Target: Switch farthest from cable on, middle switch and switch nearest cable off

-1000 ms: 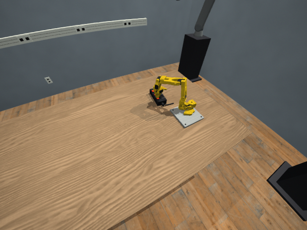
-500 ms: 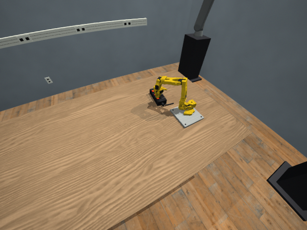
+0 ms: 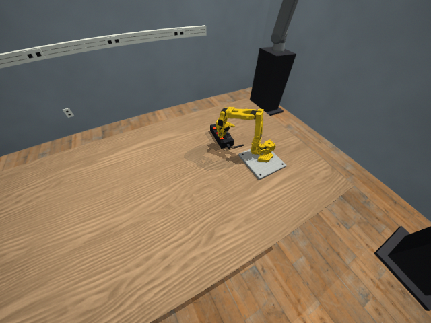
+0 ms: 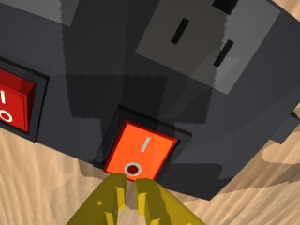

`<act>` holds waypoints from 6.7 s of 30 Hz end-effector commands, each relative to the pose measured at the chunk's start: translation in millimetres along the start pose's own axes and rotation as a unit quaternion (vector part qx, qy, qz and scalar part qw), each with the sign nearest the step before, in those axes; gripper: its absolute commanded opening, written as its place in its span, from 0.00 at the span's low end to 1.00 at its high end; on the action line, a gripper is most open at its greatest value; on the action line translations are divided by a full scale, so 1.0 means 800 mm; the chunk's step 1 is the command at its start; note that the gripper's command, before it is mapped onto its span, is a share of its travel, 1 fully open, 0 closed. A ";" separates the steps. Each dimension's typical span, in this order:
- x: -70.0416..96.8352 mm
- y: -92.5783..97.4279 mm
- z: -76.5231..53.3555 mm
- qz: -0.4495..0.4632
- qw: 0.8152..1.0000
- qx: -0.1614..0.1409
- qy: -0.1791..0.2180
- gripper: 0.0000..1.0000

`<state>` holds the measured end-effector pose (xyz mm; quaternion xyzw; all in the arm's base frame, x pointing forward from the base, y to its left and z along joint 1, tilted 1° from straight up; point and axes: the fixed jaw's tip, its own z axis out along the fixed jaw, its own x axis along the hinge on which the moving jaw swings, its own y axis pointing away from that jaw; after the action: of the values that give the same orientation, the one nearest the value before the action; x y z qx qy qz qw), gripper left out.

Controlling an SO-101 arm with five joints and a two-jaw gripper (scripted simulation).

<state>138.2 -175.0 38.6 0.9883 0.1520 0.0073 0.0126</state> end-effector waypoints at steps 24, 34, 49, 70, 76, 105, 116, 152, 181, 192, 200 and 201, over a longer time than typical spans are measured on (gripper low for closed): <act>0.000 -0.004 0.010 -0.007 1.000 0.015 -0.006 0.00; 0.002 -0.002 -0.005 -0.007 1.000 0.015 -0.006 0.00; 0.002 0.000 -0.015 -0.008 1.000 0.015 -0.006 0.00; 0.004 -0.001 -0.016 0.003 1.000 0.015 -0.006 0.00; 0.006 -0.002 -0.016 0.014 1.000 0.015 -0.006 0.00; 0.024 -0.015 -0.019 0.128 0.992 0.014 -0.008 0.00; 0.035 -0.023 -0.021 0.199 0.980 0.013 -0.008 0.00; 0.082 -0.081 -0.032 0.541 0.841 0.009 -0.012 0.00; 0.119 -0.158 -0.043 0.830 0.557 0.004 -0.014 0.00; 0.127 -0.186 -0.047 0.900 0.435 0.002 -0.014 0.00; 0.132 -0.208 -0.050 0.942 0.336 0.001 -0.014 0.00; 0.132 -0.208 -0.050 0.942 0.336 0.001 -0.014 0.00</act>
<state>192.5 12.1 74.8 0.4965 -0.8680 0.0036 -0.0054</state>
